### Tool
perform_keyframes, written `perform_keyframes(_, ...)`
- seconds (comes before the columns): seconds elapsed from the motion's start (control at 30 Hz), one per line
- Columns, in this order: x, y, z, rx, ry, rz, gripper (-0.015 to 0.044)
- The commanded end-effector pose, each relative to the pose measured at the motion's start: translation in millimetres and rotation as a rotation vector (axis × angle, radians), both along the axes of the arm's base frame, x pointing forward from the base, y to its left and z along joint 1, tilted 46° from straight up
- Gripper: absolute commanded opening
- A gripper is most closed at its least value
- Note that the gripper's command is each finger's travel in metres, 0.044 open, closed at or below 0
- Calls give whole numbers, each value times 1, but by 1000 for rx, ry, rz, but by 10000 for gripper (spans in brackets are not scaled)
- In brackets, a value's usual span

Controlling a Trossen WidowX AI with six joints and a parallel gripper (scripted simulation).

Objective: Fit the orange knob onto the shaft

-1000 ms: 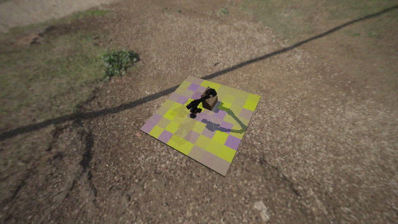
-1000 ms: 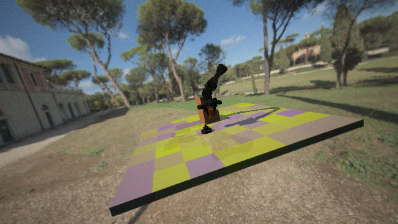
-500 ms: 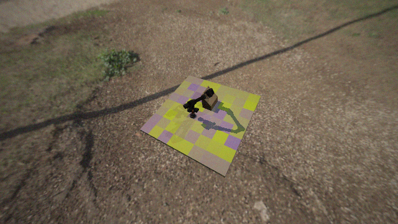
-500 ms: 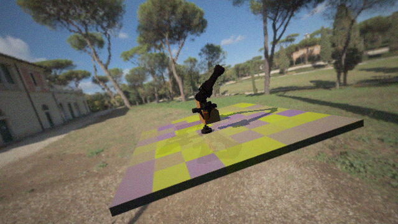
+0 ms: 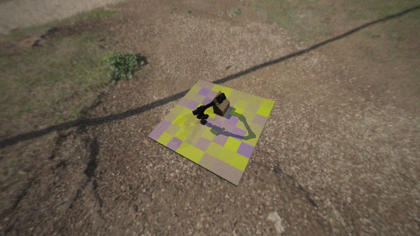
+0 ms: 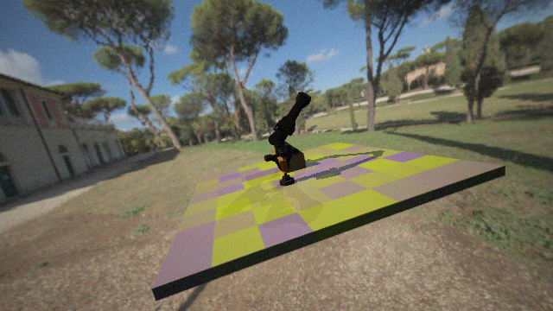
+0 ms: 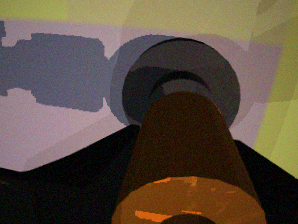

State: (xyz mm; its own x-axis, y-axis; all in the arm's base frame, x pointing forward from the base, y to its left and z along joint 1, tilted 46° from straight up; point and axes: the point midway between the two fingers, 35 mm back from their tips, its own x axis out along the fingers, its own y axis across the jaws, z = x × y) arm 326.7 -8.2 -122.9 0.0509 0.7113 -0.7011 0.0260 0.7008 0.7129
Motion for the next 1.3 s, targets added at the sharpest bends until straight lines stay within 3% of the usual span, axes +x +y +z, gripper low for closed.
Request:
perform_keyframes(0.0, -3, 9, -10, 9, 12, -4, 0)
perform_keyframes(1.27, -4, 8, -10, 9, 6, 2, 0)
